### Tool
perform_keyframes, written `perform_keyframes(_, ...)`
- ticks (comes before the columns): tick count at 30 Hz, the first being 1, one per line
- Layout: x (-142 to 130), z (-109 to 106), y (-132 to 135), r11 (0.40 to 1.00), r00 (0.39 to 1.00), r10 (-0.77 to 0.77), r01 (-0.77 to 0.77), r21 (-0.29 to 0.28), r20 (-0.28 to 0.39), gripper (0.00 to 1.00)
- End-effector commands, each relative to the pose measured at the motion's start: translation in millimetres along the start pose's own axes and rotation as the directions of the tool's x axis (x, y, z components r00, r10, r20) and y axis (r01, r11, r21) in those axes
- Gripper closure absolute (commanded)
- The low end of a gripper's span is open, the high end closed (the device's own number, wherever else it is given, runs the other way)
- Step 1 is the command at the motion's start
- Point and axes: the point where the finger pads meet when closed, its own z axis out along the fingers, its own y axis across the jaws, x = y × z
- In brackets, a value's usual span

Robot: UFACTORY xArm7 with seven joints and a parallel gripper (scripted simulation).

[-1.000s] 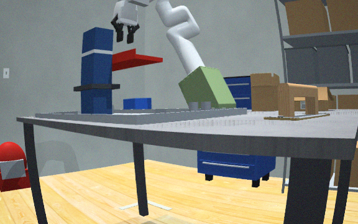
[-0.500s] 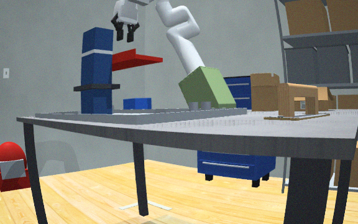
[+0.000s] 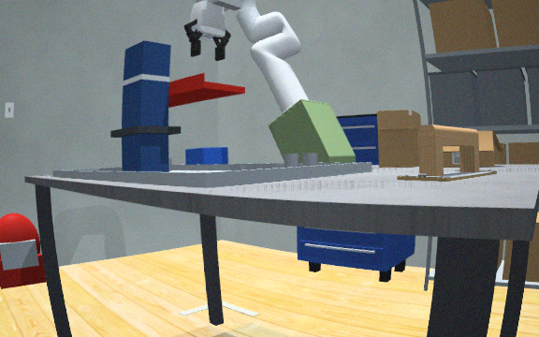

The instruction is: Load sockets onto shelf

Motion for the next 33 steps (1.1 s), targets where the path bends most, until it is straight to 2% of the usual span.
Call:
perform_keyframes(1, -2, -10, -46, 1.0, 1.0, 0.002, -0.002, -0.015, -0.002, 0.0)
perform_keyframes(3, -2, -10, -46, 1.0, 1.0, 0.002, -0.002, -0.015, -0.002, 0.0)
perform_keyframes(5, -3, -8, -67, 1.0, 1.0, 0.001, -0.001, -0.018, 0.002, 0.0)
perform_keyframes(8, -2, -11, -69, 1.0, 1.0, -0.007, 0.007, -0.025, 0.003, 0.0)
perform_keyframes(10, 1, -25, -71, 0.997, 0.999, -0.049, 0.05, -0.065, 0.008, 0.0)
perform_keyframes(12, 5, -55, -79, 0.979, 0.991, -0.134, 0.137, -0.149, 0.029, 0.0)
perform_keyframes(13, 5, -55, -79, 0.979, 0.991, -0.134, 0.137, -0.149, 0.029, 0.0)
perform_keyframes(14, 6, -74, -85, 0.959, 0.981, -0.186, 0.192, -0.206, 0.05, 0.0)
perform_keyframes(16, 6, -74, -85, 0.959, 0.981, -0.186, 0.192, -0.206, 0.05, 0.0)
perform_keyframes(17, 7, -96, -93, 0.93, 0.968, -0.238, 0.251, -0.269, 0.081, 0.0)
perform_keyframes(20, 7, -96, -93, 0.93, 0.968, -0.238, 0.251, -0.269, 0.081, 0.0)
perform_keyframes(21, 5, -118, -103, 0.89, 0.951, -0.285, 0.309, -0.335, 0.12, 0.0)
perform_keyframes(22, 5, -118, -103, 0.89, 0.951, -0.285, 0.309, -0.335, 0.12, 0.0)
perform_keyframes(23, 2, -139, -114, 0.843, 0.932, -0.322, 0.362, -0.399, 0.166, 0.0)
perform_keyframes(25, 2, -139, -114, 0.843, 0.932, -0.322, 0.362, -0.399, 0.166, 0.0)
perform_keyframes(26, -3, -160, -125, 0.79, 0.913, -0.347, 0.408, -0.458, 0.214, 0.0)
perform_keyframes(28, -3, -160, -125, 0.79, 0.913, -0.347, 0.408, -0.458, 0.214, 0.0)
perform_keyframes(29, -9, -177, -137, 0.737, 0.895, -0.36, 0.445, -0.509, 0.262, 0.0)
perform_keyframes(31, -9, -177, -137, 0.737, 0.895, -0.36, 0.445, -0.509, 0.262, 0.0)
perform_keyframes(32, -16, -193, -148, 0.686, 0.881, -0.362, 0.474, -0.552, 0.306, 0.0)
perform_keyframes(33, -16, -193, -148, 0.686, 0.881, -0.362, 0.474, -0.552, 0.306, 0.0)
